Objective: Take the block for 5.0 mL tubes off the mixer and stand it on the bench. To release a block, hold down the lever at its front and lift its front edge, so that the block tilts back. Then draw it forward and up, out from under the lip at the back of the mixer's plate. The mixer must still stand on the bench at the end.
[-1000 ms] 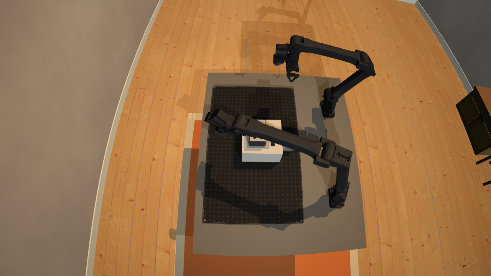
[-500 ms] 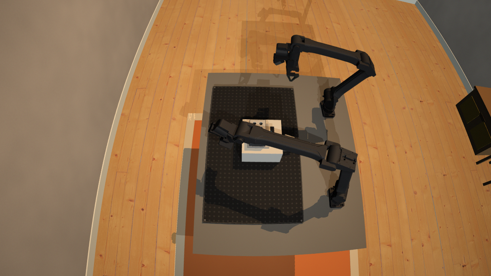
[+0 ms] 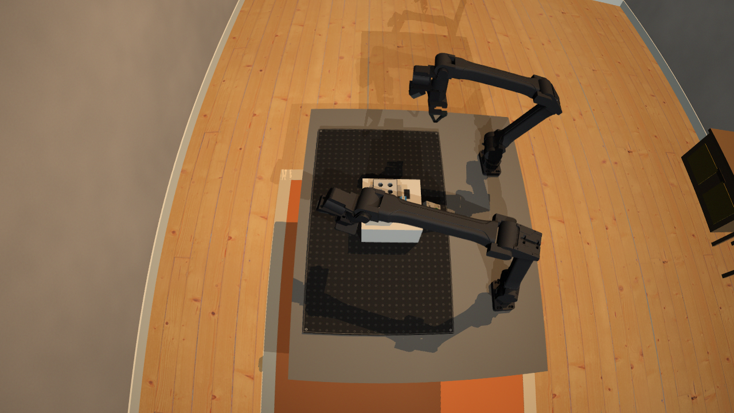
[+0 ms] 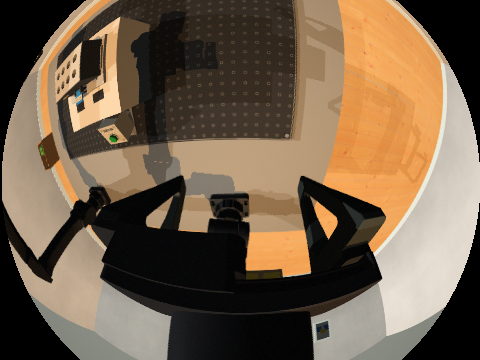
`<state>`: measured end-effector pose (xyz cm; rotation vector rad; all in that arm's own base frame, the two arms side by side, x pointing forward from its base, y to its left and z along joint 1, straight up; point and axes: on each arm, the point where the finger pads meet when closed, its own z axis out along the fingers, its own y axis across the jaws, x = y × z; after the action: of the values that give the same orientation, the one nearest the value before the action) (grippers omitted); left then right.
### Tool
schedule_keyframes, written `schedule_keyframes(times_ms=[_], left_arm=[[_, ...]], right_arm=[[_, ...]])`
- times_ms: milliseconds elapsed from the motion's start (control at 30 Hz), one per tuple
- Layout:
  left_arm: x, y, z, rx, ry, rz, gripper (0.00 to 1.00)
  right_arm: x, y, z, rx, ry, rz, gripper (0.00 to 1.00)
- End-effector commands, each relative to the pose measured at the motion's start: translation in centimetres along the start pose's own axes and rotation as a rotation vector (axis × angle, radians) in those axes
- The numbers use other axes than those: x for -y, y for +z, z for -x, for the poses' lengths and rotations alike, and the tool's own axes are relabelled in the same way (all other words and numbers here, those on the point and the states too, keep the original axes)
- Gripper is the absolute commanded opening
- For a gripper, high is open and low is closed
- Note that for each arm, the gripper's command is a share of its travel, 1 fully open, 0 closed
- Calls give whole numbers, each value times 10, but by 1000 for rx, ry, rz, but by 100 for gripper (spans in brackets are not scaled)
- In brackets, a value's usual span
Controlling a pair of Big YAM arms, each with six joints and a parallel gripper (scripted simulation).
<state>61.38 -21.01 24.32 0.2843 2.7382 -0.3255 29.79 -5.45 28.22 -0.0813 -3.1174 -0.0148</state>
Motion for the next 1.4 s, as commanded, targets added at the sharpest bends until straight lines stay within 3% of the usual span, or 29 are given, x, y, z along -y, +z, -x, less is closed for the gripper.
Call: schedule_keyframes(times_ms=[0,167,300,567,667,767,933,1067,1300,1367], left_arm=[[-12,-56,15,92,5,-4,0],[-26,-67,3,105,9,-3,0],[-22,-67,-10,7,-17,50,0],[-59,-89,-40,40,-16,43,0],[-67,-99,-49,-23,-48,91,0],[-60,-95,-50,-38,-47,87,0],[-72,-104,-76,-39,-32,79,0],[-90,-119,-90,-117,-93,138,0],[-100,-127,-114,-102,-79,123,0],[-97,-127,-116,-155,-90,149,0]], right_arm=[[4,8,5,-16,-4,0,100],[0,6,3,-7,-19,-2,100],[-3,1,2,10,-25,-4,100],[-3,-6,-2,32,-24,-6,100],[-3,-3,0,22,-24,-4,100],[-3,-2,0,18,-24,-3,100],[-2,3,4,-1,-23,0,100],[-2,5,5,-7,-22,1,100],[-2,5,5,-8,-21,1,100],[-2,2,3,1,-21,1,100]])
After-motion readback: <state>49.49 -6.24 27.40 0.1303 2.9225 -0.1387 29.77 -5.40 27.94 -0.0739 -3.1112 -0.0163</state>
